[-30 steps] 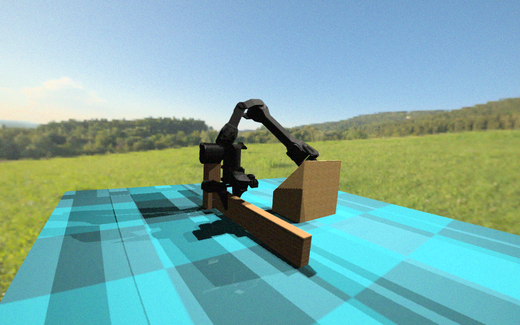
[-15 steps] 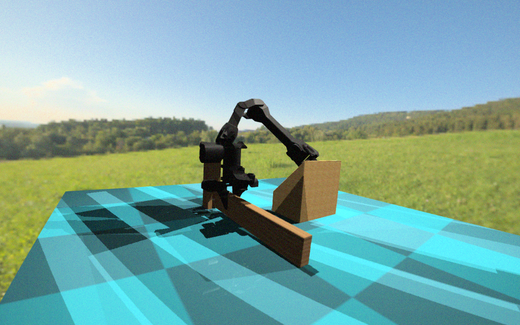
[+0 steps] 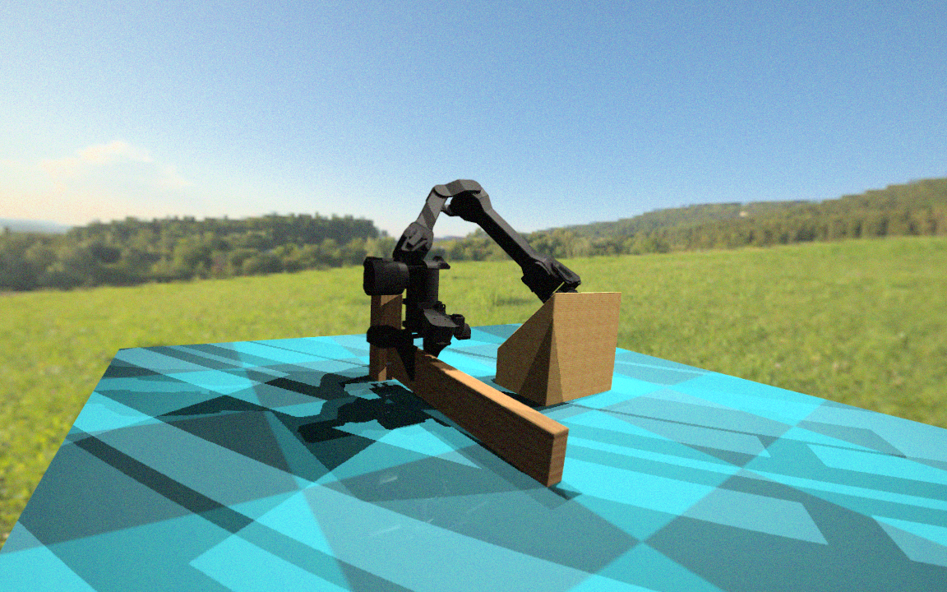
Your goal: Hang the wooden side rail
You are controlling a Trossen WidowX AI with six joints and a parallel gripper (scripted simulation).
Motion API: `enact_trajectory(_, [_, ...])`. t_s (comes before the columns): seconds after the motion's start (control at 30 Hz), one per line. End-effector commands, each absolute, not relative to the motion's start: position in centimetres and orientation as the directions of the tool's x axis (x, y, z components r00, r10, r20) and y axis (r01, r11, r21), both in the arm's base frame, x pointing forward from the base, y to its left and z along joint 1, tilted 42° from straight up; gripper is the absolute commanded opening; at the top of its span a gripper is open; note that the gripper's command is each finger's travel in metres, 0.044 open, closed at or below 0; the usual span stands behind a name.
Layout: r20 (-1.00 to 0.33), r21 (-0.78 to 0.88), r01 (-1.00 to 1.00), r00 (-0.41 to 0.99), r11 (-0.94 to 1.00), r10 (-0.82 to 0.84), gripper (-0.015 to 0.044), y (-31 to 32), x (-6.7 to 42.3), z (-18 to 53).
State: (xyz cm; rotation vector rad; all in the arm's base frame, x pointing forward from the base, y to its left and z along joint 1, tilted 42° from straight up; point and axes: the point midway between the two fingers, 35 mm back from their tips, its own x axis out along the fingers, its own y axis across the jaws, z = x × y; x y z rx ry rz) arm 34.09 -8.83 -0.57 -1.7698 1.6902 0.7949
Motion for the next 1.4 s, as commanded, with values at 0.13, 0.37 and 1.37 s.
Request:
enact_trajectory(0.13, [-0.745, -0.006, -0.999, 0.039, -0.052, -0.666, 0.0, -8.51, 34.28, -0.12])
enact_trajectory(0.37, [-0.745, -0.006, -0.999, 0.039, -0.052, -0.666, 0.0, -8.44, 34.27, -0.03])
enact_trajectory(1.37, [-0.745, -0.006, -0.999, 0.04, -0.052, -0.666, 0.0, -8.1, 34.25, 0.34])
